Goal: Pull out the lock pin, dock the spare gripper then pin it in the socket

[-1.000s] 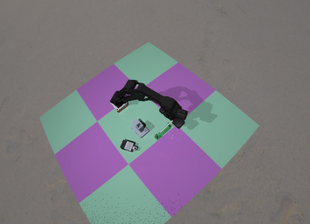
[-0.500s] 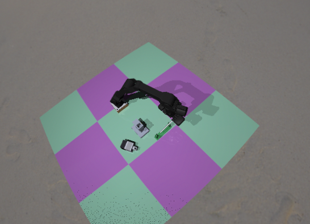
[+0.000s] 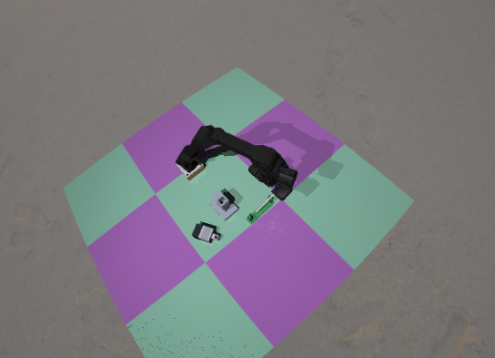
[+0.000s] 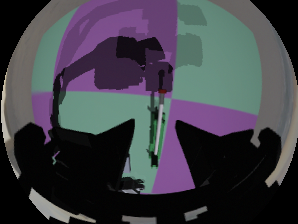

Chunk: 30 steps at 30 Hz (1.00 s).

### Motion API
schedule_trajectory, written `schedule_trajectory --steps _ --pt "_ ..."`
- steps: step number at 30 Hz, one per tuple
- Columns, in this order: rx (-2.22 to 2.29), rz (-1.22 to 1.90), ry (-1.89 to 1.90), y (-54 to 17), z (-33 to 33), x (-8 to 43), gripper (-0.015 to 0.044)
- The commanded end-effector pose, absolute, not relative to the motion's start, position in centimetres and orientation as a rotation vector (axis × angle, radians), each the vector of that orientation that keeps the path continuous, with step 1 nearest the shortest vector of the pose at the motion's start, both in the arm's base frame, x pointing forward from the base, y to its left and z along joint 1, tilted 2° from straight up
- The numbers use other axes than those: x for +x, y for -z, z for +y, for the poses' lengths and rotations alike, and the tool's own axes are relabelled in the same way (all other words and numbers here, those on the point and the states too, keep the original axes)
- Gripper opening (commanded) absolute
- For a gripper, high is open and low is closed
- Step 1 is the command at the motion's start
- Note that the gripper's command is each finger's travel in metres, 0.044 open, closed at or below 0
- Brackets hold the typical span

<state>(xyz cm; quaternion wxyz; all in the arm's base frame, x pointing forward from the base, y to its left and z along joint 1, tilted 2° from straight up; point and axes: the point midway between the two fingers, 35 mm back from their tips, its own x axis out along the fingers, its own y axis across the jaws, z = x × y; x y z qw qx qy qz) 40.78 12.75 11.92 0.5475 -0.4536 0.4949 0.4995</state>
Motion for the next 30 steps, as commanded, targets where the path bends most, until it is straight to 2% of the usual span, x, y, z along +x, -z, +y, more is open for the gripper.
schedule_trajectory --steps 1,11,20,30 --pt "-1.098 1.156 -1.13 -15.5 8.9 40.9 0.018" --pt "-1.104 1.156 -1.124 -16.0 8.2 40.8 0.018" --pt "-1.104 1.156 -1.124 -9.4 8.0 41.1 0.018" --pt "-1.104 1.156 -1.124 -8.2 8.0 41.3 0.018"
